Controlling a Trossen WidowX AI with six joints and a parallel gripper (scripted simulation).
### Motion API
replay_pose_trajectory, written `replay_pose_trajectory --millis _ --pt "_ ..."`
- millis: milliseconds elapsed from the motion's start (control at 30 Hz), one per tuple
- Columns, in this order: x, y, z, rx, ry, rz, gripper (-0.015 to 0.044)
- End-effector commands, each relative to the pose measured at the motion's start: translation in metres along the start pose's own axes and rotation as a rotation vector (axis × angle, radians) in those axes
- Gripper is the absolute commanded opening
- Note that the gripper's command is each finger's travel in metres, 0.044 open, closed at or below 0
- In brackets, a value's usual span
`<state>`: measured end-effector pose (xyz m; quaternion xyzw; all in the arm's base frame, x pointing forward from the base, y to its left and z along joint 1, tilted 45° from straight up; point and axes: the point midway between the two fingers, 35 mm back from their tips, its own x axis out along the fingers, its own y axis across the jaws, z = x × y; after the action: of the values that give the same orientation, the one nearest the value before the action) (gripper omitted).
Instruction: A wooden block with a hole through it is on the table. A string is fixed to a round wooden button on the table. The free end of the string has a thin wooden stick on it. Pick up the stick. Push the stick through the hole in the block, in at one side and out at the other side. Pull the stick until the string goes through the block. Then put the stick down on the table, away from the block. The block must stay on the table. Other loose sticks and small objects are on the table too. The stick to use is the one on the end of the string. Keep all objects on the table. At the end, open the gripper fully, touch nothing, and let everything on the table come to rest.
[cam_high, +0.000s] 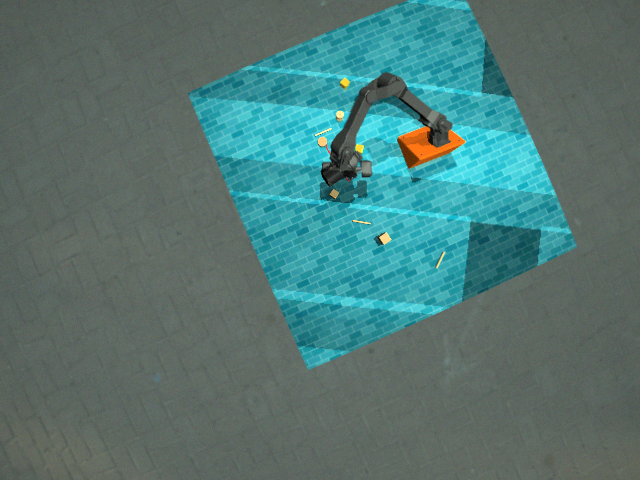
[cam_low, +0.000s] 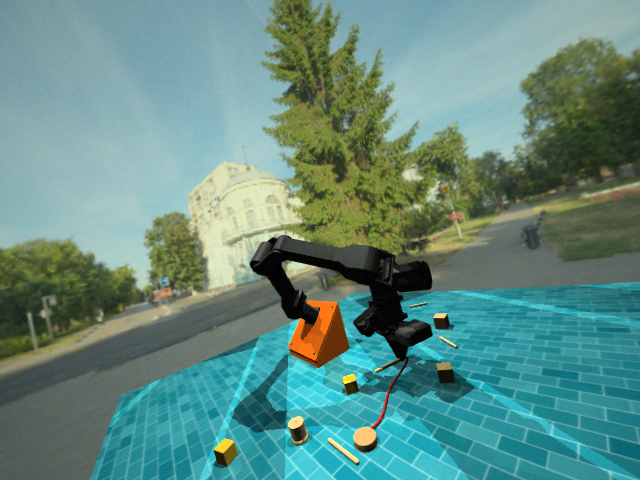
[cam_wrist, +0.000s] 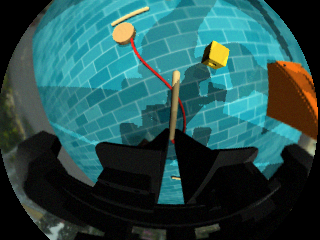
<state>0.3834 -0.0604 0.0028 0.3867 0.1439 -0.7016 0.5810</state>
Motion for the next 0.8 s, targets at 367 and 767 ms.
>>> replay_pose_trajectory --millis 367,767 --pt "0.000 0.007 0.001 0.240 -0.005 0.003 0.0000" --pt "0.000 0.013 -0.014 0.240 -0.003 0.003 0.0000"
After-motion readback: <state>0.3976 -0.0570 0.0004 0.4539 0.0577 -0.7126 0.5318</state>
